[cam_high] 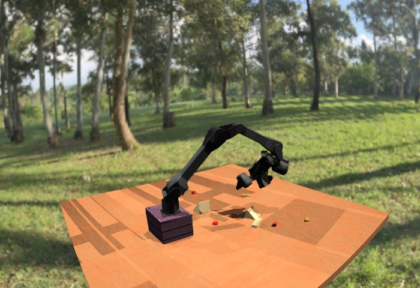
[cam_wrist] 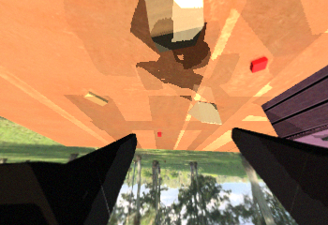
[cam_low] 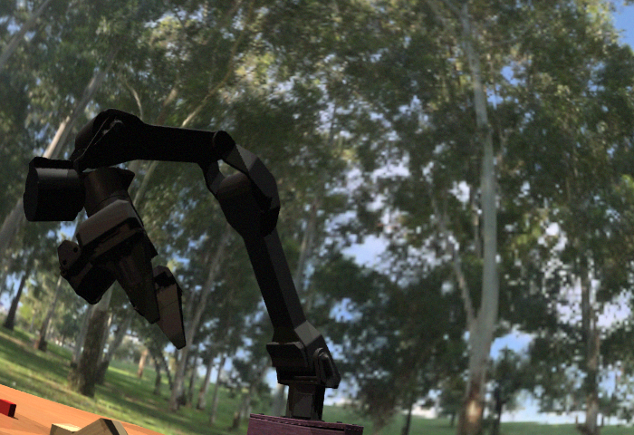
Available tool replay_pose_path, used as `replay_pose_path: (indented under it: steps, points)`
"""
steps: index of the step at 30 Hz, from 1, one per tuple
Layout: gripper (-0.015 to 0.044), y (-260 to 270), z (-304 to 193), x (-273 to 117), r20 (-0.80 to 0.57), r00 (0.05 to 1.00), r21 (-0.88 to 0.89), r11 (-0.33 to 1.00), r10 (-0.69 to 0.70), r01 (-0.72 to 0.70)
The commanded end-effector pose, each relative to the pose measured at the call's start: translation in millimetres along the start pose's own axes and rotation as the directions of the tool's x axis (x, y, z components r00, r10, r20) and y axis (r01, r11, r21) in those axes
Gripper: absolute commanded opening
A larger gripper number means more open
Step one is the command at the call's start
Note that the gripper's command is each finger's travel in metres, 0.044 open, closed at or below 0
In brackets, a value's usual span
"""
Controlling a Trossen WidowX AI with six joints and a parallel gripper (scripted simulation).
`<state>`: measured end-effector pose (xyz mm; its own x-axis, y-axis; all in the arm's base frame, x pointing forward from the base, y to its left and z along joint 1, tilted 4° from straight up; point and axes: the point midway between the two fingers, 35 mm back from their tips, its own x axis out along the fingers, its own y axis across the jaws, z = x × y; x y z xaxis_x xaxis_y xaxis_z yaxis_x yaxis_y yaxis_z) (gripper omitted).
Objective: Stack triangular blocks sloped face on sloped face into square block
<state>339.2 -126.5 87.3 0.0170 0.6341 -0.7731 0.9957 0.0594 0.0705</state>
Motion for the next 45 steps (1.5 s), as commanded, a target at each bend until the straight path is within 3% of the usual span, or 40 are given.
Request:
replay_pose_path:
  steps: [1,8,17,32,45]
  points:
    - [0.044,1.3,9.7,-0.4,0.012,1.0,-0.009,1.0,-0.005,0.005]
    - [0.044,7.1,92.3,-29.7,0.188,0.982,-0.115,0.992,-0.022,0.044]
    - [0.044,6.9,100.0,-31.0,0.203,0.979,-0.124,0.991,-0.026,0.051]
    - [0.044,1.6,116.3,66.1,0.148,0.987,-0.069,0.995,-0.065,0.076]
    - [0.044,1.4,116.3,67.3,0.147,0.987,-0.068,0.995,-0.066,0.076]
